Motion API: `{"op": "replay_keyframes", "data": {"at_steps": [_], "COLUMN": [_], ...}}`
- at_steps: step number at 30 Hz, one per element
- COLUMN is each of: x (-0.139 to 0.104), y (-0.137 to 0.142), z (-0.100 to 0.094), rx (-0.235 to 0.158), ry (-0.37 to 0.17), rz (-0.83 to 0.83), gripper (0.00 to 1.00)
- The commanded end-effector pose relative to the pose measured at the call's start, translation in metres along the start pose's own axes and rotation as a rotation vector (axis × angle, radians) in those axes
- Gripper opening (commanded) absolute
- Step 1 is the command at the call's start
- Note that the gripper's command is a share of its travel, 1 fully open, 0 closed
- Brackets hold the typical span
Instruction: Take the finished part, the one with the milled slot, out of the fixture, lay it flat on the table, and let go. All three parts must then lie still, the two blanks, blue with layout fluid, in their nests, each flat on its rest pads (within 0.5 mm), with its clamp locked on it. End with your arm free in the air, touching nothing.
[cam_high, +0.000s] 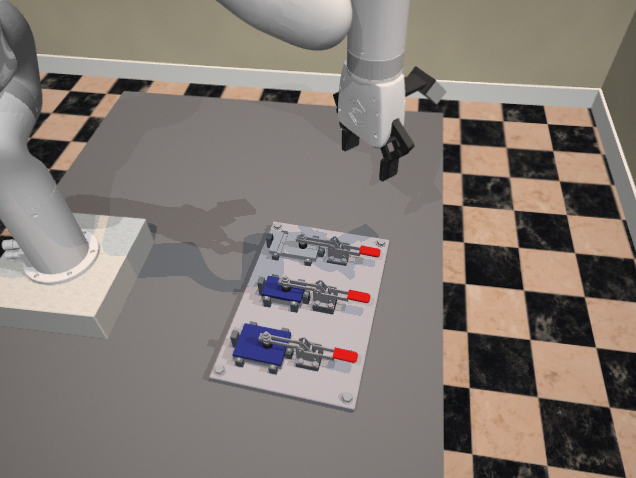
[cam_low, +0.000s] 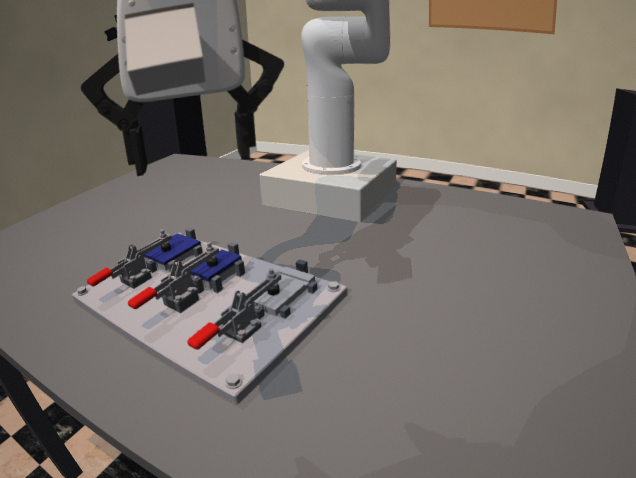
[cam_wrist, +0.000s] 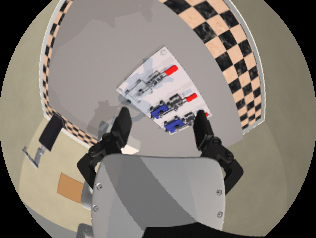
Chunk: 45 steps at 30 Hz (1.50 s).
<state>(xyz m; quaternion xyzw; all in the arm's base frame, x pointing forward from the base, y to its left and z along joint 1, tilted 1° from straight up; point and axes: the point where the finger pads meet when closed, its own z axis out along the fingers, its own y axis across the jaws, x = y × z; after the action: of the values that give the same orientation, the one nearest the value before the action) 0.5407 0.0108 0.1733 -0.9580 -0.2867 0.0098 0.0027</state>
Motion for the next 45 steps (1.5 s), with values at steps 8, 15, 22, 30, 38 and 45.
{"op": "replay_keyframes", "data": {"at_steps": [8,15,22,30,38,45], "x": [0.001,0.001,0.001,0.001,-0.007,-0.017], "y": [0.001,0.001,0.001,0.001,-0.007,-0.017], "z": [-0.002,-0.002,-0.002,-0.002,0.0,0.003], "rx": [-0.002,-0.002,-0.002,-0.002,-0.002,-0.002], "ry": [0.004,0.004,0.004,0.004,0.004,0.004], "rz": [0.0,0.0,0.0,0.0,0.08,0.183], "gripper": [1.0,1.0,1.0,1.0,1.0,1.0]}}
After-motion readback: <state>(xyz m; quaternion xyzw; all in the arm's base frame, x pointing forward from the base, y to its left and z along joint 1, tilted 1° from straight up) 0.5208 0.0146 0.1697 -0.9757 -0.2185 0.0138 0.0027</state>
